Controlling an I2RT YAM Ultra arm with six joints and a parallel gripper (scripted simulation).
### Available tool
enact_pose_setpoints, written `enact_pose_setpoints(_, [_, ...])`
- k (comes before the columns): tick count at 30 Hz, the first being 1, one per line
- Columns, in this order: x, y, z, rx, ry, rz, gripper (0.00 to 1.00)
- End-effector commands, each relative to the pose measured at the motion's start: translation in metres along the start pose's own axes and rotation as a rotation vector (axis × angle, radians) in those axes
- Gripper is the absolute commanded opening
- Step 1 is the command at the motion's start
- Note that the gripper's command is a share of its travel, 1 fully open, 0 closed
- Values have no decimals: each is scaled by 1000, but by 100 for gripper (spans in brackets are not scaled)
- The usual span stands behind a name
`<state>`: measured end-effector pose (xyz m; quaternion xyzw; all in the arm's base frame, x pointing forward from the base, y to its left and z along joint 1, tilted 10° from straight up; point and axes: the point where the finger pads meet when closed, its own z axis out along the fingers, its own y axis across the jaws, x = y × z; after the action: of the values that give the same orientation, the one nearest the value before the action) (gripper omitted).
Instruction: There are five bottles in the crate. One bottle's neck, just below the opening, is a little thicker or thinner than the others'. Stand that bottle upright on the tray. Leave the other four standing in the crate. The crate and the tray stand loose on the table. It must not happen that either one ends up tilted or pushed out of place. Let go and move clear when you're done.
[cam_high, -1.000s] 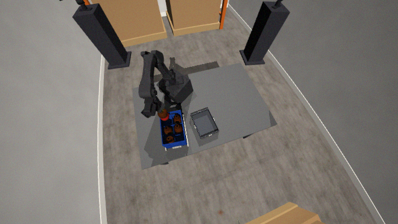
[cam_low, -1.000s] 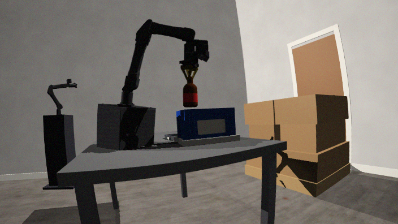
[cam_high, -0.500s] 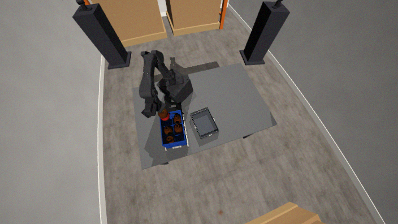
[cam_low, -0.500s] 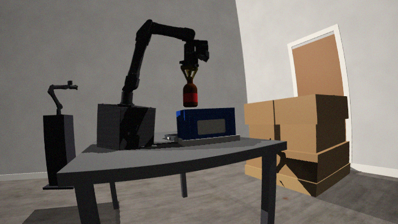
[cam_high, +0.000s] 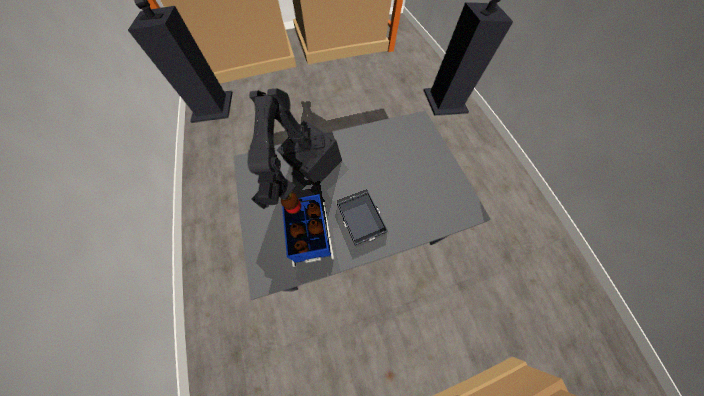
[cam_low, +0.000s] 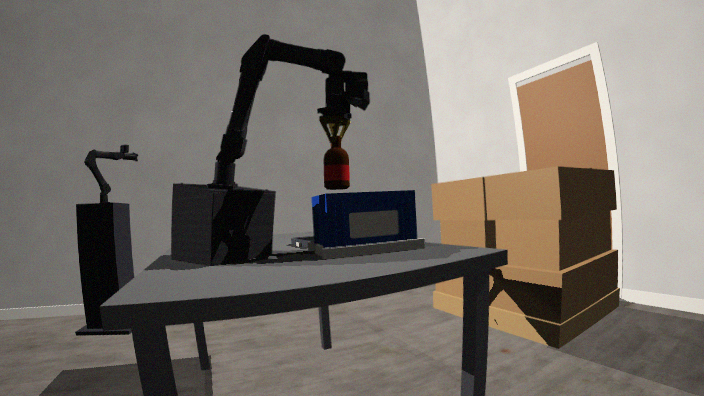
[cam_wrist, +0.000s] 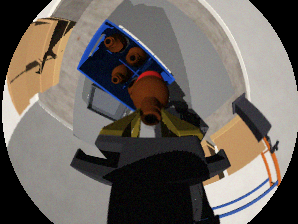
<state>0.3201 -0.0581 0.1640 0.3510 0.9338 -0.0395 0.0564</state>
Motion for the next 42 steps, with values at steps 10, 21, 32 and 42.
enact_pose_setpoints(10, [0, 10, -28, -38, -69, 3, 0])
enact_pose_setpoints(21, [6, 18, -28, -39, -69, 3, 0])
enact_pose_setpoints(32, [14, 30, -28, -41, -68, 3, 0])
enact_pose_setpoints(42, [22, 41, -28, -42, -67, 3, 0])
